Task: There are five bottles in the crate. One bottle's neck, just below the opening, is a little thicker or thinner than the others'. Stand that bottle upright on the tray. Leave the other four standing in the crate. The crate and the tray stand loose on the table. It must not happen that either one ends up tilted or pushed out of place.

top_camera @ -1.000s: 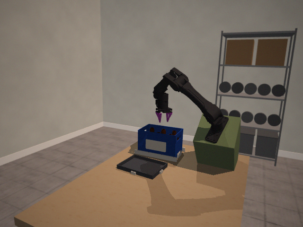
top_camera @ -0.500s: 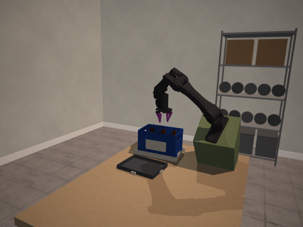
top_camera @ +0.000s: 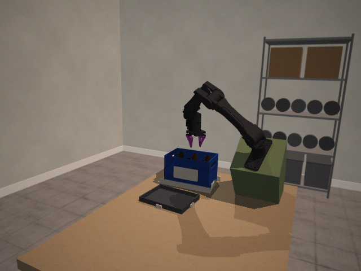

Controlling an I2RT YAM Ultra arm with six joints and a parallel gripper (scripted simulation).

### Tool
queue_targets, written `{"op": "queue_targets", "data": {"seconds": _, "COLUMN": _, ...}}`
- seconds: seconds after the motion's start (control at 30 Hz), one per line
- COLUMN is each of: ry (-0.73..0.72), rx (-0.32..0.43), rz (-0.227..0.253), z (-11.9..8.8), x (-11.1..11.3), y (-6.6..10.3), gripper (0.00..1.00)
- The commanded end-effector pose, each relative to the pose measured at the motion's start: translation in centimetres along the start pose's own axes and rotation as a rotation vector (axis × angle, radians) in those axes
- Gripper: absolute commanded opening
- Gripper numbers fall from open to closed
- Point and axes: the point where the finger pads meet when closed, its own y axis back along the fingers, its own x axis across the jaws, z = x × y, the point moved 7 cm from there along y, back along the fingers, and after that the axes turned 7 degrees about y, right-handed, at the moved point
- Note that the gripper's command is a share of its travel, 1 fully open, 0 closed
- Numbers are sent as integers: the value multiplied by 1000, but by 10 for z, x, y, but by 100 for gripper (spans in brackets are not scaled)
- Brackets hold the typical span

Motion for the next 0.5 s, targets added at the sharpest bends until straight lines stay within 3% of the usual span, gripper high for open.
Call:
{"op": "queue_targets", "data": {"seconds": 0.0, "ry": -12, "rx": -2, "rz": 5, "z": 0, "x": -4, "y": -9, "gripper": 61}}
{"op": "queue_targets", "data": {"seconds": 0.07, "ry": -12, "rx": -2, "rz": 5, "z": 0, "x": -4, "y": -9, "gripper": 61}}
{"op": "queue_targets", "data": {"seconds": 0.1, "ry": 16, "rx": -75, "rz": 15, "z": 12, "x": 5, "y": 15, "gripper": 61}}
{"op": "queue_targets", "data": {"seconds": 0.3, "ry": -15, "rx": -2, "rz": 4, "z": 1, "x": -5, "y": -18, "gripper": 61}}
{"op": "queue_targets", "data": {"seconds": 0.47, "ry": 2, "rx": -48, "rz": 15, "z": 7, "x": 1, "y": -7, "gripper": 61}}
